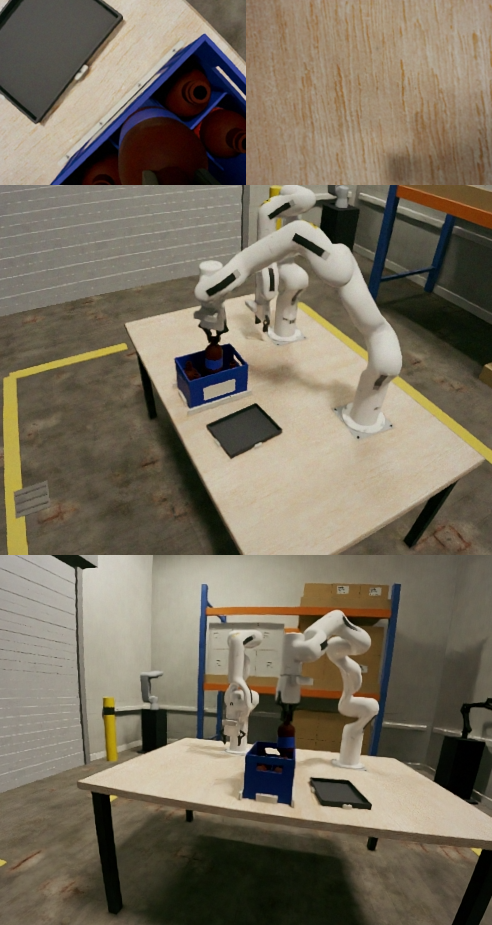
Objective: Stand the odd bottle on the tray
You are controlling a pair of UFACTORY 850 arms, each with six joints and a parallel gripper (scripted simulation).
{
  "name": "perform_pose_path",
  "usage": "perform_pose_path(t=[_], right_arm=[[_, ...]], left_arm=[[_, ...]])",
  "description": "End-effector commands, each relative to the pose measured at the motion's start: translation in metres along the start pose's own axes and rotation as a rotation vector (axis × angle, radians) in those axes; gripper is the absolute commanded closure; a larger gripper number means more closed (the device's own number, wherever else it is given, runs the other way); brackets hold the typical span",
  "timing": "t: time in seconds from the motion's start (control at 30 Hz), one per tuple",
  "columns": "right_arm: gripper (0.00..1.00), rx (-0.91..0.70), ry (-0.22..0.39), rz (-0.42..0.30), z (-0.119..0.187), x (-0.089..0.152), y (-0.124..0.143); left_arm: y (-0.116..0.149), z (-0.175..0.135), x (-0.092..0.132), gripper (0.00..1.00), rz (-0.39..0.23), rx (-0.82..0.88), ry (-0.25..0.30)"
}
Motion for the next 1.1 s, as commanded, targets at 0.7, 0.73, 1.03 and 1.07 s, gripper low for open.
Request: perform_pose_path(t=[0.7,0.73,1.03,1.07], right_arm=[[0.00,0.000,0.000,0.001,0.000,0.000,0.000],[0.00,0.000,0.000,0.001,0.000,0.000,0.000],[0.00,0.000,0.000,0.001,0.000,0.000,0.000],[0.00,0.000,0.000,0.001,0.000,0.000,0.000]], left_arm=[[0.000,0.000,0.019,1.00,0.000,0.000,0.003],[0.000,0.000,0.019,1.00,0.000,0.000,0.003],[0.000,0.000,0.019,1.00,0.000,0.000,0.003],[0.000,0.000,0.019,1.00,0.000,0.000,0.003]])
Point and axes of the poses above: on each arm, the point where the finger pads meet when closed, its own x axis back along the fingers, its own z axis across the jaws, y = z × x, the point moved 9 cm from there along x, back along the fingers, and after that the axes turned 8 degrees about x, right-handed, at the moved point
